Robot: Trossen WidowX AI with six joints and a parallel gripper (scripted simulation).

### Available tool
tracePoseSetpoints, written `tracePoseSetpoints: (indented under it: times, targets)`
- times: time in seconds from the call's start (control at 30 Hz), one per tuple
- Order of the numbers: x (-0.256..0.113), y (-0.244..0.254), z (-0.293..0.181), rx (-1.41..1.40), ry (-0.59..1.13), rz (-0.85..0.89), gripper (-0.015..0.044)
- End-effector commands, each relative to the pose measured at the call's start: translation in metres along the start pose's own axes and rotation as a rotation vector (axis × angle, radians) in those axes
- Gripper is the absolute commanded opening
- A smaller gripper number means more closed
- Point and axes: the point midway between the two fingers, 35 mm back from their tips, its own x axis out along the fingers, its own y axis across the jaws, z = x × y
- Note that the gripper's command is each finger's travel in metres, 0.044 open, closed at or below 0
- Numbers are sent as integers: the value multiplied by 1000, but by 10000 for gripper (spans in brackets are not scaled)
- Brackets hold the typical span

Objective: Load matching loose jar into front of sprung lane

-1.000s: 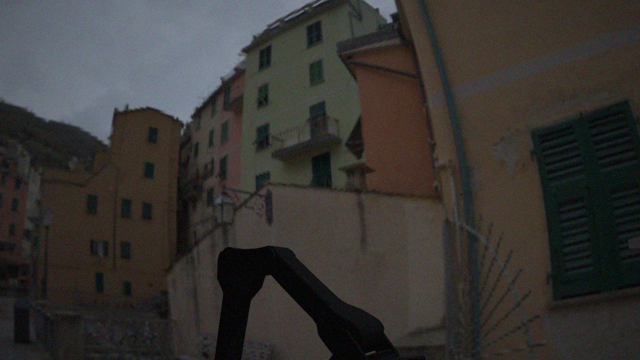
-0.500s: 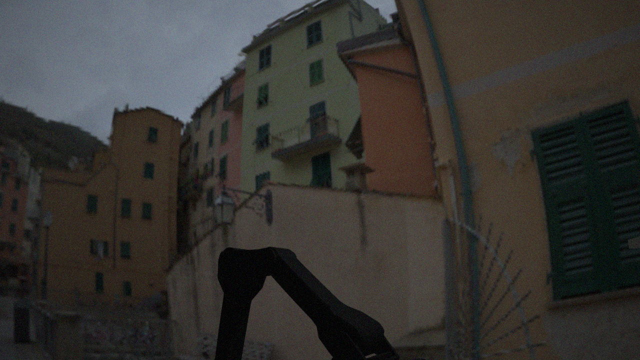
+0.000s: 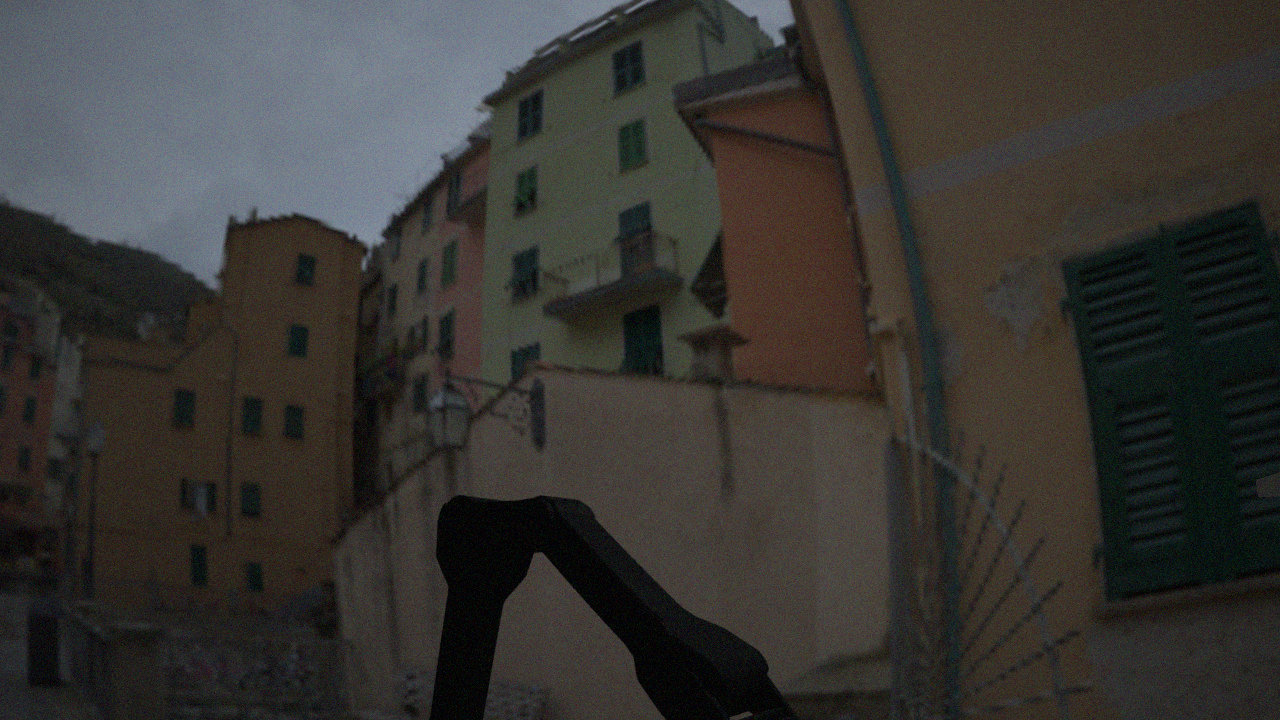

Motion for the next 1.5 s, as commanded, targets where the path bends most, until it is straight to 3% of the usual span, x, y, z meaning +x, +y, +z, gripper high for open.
tracePoseSetpoints:
  times: [0.0,1.47]
  targets:
    - [0,0,6,-5,-25,-1,0]
    - [12,0,4,-5,-25,-1,0]
